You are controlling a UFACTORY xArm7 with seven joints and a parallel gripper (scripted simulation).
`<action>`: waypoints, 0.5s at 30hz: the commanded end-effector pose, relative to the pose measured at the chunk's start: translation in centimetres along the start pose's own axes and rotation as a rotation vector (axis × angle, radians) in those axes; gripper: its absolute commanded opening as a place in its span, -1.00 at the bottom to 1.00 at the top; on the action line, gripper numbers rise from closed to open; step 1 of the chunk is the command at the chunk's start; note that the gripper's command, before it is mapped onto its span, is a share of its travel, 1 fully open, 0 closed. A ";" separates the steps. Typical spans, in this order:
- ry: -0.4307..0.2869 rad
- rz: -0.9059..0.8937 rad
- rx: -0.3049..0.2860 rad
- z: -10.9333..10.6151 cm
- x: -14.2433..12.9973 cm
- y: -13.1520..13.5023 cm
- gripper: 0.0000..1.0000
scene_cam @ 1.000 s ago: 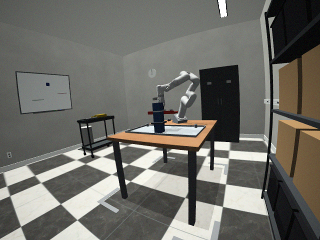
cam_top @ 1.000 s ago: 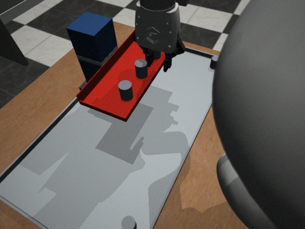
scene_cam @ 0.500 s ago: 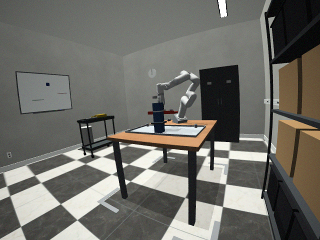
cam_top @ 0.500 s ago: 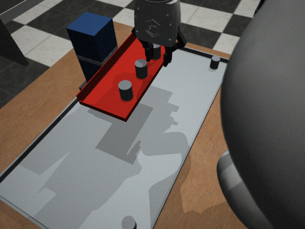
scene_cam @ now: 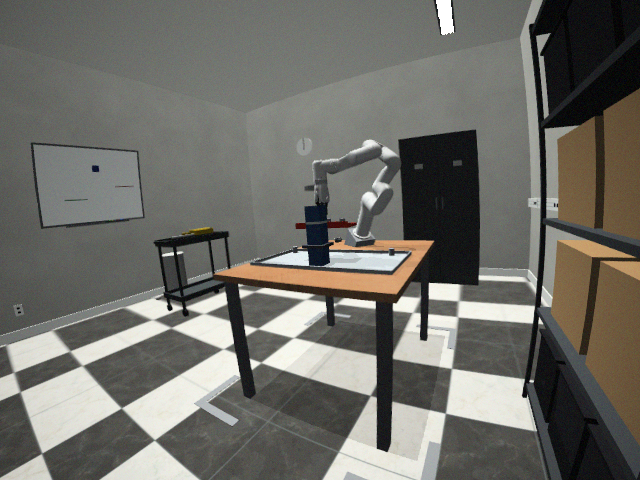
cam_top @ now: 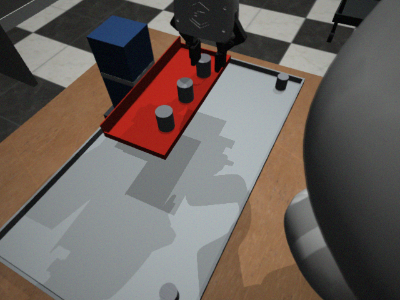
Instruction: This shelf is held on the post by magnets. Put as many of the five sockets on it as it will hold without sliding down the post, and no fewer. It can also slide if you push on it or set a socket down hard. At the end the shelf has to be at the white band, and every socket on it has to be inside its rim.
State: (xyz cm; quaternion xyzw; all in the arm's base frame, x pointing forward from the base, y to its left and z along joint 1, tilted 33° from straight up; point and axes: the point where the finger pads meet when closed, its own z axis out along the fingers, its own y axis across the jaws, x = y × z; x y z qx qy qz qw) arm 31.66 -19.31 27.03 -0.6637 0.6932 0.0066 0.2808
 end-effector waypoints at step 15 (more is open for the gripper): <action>0.002 0.000 0.003 -1.9 0.1 -0.1 -0.05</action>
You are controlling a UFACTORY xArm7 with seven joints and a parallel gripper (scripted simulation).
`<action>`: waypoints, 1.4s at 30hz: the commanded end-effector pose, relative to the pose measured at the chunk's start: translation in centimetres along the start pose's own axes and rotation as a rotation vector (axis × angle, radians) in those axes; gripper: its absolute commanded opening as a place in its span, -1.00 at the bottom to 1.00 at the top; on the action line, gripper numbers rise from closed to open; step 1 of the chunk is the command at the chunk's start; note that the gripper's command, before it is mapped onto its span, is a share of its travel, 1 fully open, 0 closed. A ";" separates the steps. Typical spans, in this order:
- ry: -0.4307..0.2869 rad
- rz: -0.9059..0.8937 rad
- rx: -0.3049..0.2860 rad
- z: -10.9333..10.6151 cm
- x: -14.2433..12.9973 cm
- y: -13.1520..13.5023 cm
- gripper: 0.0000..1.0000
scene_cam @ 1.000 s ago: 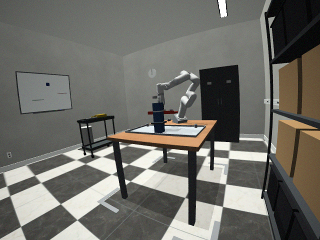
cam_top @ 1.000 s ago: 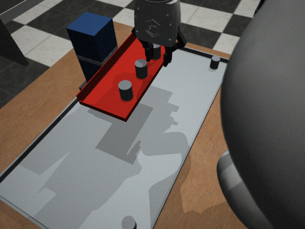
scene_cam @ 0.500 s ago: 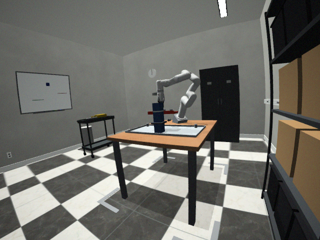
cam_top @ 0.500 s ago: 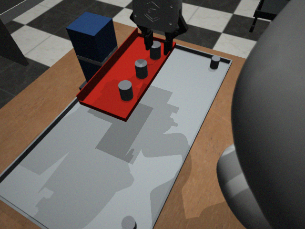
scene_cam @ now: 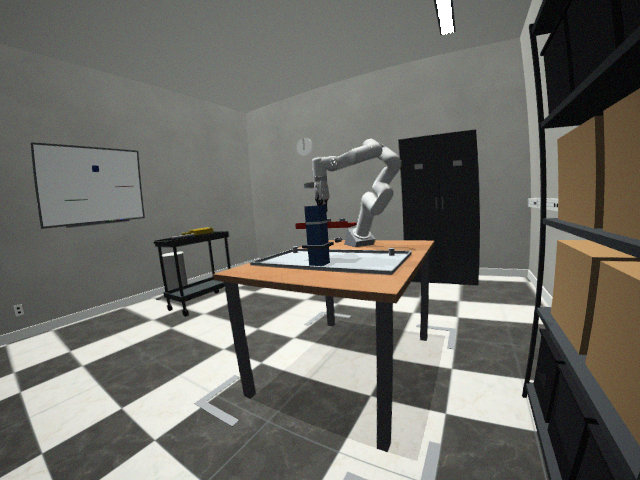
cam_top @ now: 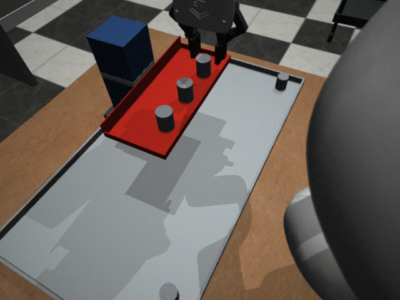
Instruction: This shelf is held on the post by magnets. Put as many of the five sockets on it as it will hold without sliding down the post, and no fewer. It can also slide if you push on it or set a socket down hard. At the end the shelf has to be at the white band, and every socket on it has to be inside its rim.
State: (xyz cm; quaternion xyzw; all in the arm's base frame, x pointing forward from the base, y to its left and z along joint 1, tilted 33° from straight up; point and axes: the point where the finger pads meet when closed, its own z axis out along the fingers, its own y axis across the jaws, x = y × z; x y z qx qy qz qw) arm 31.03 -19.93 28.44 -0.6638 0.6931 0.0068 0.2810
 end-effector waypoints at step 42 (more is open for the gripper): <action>-0.103 0.297 0.569 -16.8 -7.3 19.9 1.00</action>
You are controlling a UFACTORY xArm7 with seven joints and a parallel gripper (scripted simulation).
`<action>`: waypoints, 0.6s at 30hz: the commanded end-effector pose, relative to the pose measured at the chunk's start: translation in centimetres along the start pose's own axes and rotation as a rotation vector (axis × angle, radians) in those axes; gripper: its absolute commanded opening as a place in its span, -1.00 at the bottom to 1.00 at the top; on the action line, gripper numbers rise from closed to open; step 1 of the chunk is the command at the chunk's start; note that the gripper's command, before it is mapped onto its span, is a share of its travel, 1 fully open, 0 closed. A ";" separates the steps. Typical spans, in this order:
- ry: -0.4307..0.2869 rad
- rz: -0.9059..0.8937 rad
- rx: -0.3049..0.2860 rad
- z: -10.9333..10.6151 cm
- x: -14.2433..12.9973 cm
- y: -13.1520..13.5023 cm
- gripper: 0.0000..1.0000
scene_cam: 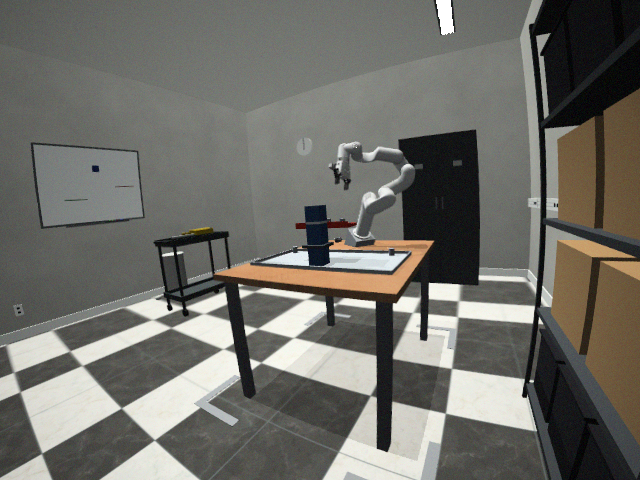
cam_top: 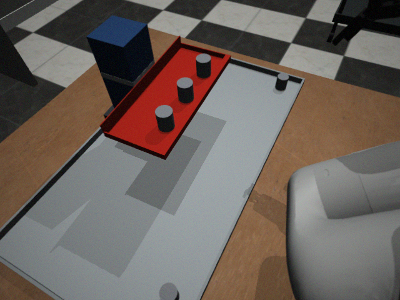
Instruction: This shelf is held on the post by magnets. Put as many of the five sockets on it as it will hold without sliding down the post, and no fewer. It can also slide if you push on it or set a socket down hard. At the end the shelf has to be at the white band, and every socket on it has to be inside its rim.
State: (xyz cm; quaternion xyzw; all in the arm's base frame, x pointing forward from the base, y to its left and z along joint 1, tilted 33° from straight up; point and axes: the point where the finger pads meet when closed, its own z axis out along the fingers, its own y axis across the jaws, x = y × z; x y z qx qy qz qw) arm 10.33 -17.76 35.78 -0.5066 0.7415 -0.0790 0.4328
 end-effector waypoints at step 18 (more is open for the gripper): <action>-0.104 0.111 0.451 -10.5 -4.7 6.7 1.00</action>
